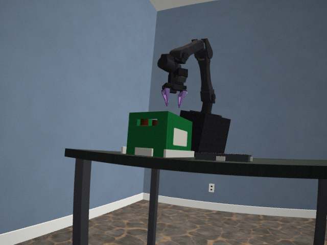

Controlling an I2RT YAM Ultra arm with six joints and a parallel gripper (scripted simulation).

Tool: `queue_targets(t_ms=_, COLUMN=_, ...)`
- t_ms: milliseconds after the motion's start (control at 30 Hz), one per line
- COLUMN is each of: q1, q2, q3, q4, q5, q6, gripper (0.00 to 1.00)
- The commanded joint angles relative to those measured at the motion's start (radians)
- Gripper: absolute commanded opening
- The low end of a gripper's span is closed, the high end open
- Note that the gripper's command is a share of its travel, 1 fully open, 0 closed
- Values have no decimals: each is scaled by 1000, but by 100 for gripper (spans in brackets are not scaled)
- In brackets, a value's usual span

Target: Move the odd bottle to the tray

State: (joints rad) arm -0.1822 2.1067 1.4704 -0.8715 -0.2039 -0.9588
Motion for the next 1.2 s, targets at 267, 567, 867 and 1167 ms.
queue_targets(t_ms=267, q1=1, q2=-7, q3=-21, q4=24, q5=-5, q6=8, gripper=61)
queue_targets(t_ms=567, q1=4, q2=14, q3=-31, q4=44, q5=-4, q6=13, gripper=61)
queue_targets(t_ms=867, q1=3, q2=17, q3=-36, q4=71, q5=-4, q6=17, gripper=61)
queue_targets(t_ms=1167, q1=17, q2=51, q3=-56, q4=110, q5=-2, q6=23, gripper=61)
